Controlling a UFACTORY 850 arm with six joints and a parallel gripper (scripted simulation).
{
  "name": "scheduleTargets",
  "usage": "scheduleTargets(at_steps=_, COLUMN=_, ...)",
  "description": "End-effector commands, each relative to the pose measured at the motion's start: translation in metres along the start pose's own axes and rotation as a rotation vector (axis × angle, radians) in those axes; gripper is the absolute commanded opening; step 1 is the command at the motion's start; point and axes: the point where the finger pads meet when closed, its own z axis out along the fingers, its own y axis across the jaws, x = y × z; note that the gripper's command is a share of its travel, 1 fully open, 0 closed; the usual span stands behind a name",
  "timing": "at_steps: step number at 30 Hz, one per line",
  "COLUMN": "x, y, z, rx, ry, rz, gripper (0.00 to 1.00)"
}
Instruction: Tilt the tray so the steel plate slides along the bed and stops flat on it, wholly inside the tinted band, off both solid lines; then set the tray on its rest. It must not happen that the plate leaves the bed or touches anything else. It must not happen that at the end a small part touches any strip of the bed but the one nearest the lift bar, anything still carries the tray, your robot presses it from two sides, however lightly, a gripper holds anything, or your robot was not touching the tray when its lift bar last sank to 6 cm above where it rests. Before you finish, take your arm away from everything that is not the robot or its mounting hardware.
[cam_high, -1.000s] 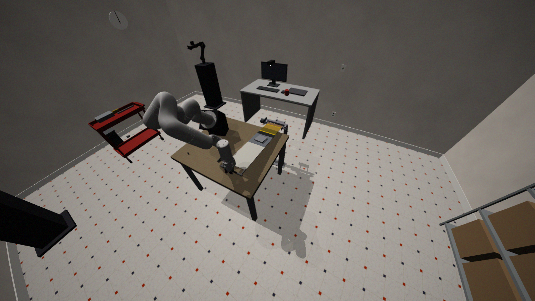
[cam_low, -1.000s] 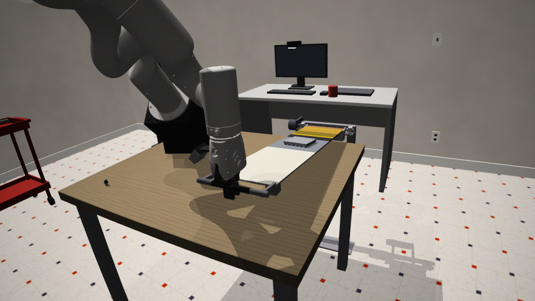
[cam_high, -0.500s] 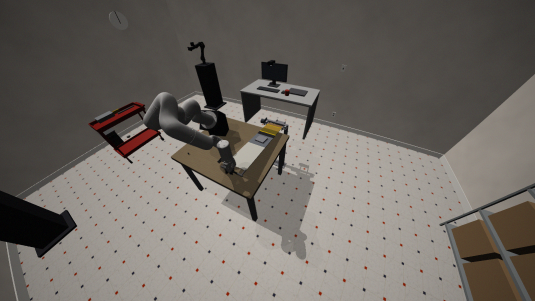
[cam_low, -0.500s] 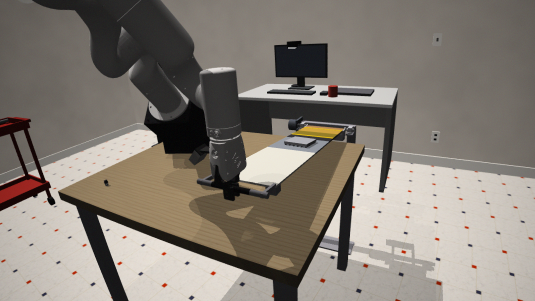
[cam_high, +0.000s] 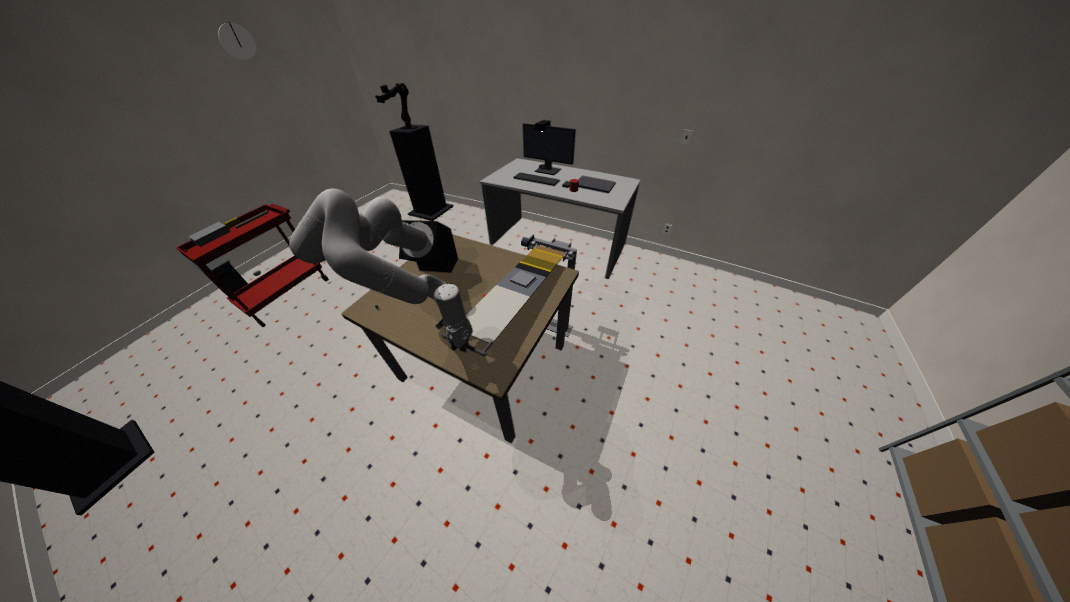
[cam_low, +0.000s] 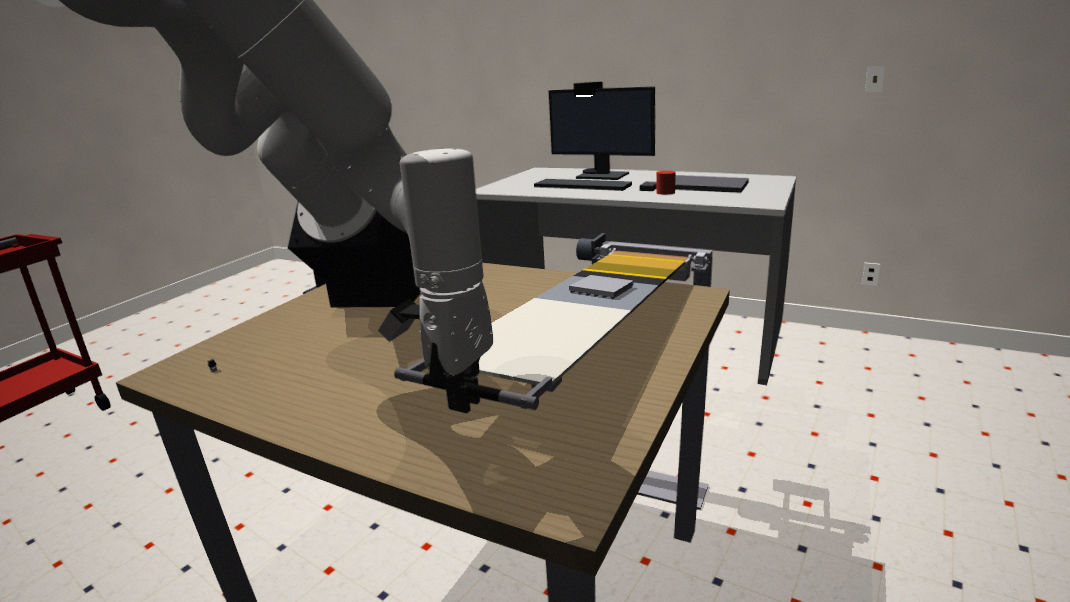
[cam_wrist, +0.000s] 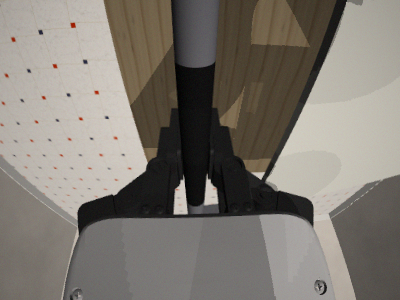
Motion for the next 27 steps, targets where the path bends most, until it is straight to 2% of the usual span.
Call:
scheduleTargets(at_steps=1, x=-0.001, y=0.003, z=-0.028, rx=-0.001, ry=-0.001, rz=0.001, gripper=0.0)
scheduleTargets(at_steps=2, x=-0.001, y=0.002, z=-0.025, rx=-0.001, ry=-0.001, rz=0.001, gripper=0.0)
scheduleTargets(at_steps=5, x=-0.001, y=-0.001, z=0.007, rx=-0.001, ry=-0.001, rz=0.001, gripper=0.0)
scheduleTargets(at_steps=7, x=-0.001, y=-0.002, z=0.018, rx=-0.001, ry=-0.001, rz=0.001, gripper=0.0)
scheduleTargets(at_steps=13, x=-0.001, y=-0.002, z=0.016, rx=-0.001, ry=-0.001, rz=0.001, gripper=0.0)
scheduleTargets(at_steps=16, x=-0.001, y=0.002, z=-0.018, rx=-0.001, ry=-0.001, rz=0.001, gripper=0.0)
scheduleTargets(at_steps=18, x=-0.001, y=0.003, z=-0.03, rx=-0.001, ry=-0.001, rz=0.001, gripper=0.0)
scheduleTargets(at_steps=20, x=-0.001, y=0.002, z=-0.018, rx=-0.001, ry=-0.001, rz=0.001, gripper=0.0)
scheduleTargets(at_steps=23, x=-0.001, y=-0.002, z=0.016, rx=-0.001, ry=-0.001, rz=0.001, gripper=0.0)
scheduleTargets(at_steps=27, x=-0.001, y=-0.002, z=0.019, rx=-0.001, ry=-0.001, rz=0.001, gripper=0.0)
